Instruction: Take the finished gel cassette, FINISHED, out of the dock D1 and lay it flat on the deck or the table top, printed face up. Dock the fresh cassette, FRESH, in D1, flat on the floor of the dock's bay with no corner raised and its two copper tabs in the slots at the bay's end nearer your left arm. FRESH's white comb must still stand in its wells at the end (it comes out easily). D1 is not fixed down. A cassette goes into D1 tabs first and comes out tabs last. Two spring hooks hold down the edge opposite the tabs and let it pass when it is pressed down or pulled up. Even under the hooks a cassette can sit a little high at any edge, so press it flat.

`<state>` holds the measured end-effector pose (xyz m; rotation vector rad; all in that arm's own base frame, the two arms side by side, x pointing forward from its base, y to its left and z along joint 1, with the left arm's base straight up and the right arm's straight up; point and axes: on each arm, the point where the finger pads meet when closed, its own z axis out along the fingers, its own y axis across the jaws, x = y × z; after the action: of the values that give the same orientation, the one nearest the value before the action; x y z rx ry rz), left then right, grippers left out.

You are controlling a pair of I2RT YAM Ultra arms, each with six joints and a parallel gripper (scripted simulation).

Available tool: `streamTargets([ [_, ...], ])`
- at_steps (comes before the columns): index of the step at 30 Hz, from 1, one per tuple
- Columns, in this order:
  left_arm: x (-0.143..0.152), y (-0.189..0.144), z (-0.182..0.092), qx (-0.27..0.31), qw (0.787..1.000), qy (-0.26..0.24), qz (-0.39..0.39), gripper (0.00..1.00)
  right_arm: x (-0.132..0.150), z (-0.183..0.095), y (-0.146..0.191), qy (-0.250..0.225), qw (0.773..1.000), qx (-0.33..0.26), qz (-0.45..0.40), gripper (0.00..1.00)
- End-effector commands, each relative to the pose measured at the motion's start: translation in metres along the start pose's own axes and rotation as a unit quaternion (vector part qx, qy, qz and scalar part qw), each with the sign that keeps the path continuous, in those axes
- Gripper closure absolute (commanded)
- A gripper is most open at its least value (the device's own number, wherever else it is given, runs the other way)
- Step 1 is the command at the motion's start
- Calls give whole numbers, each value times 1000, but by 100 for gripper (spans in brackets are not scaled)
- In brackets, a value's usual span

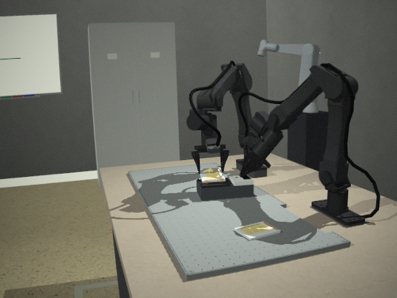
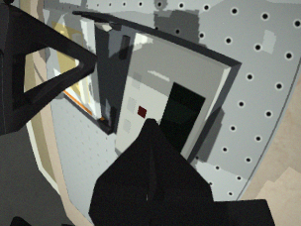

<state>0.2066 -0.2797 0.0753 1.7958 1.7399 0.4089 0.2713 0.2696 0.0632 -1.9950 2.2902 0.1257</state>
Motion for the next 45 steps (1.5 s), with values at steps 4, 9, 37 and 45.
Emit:
streamTargets([
  [4,37,-58,12,104,992,50,46,100,-6,-16,-2,-29,999,12,-4,100],
  [9,37,-58,12,104,992,50,46,100,-6,-16,-2,-29,999,12,-4,100],
  [37,37,-58,12,104,992,50,46,100,-4,-14,1,-25,1000,8,-4,100],
  [45,37,-58,12,104,992,50,46,100,-4,-14,1,-25,1000,8,-4,100],
])
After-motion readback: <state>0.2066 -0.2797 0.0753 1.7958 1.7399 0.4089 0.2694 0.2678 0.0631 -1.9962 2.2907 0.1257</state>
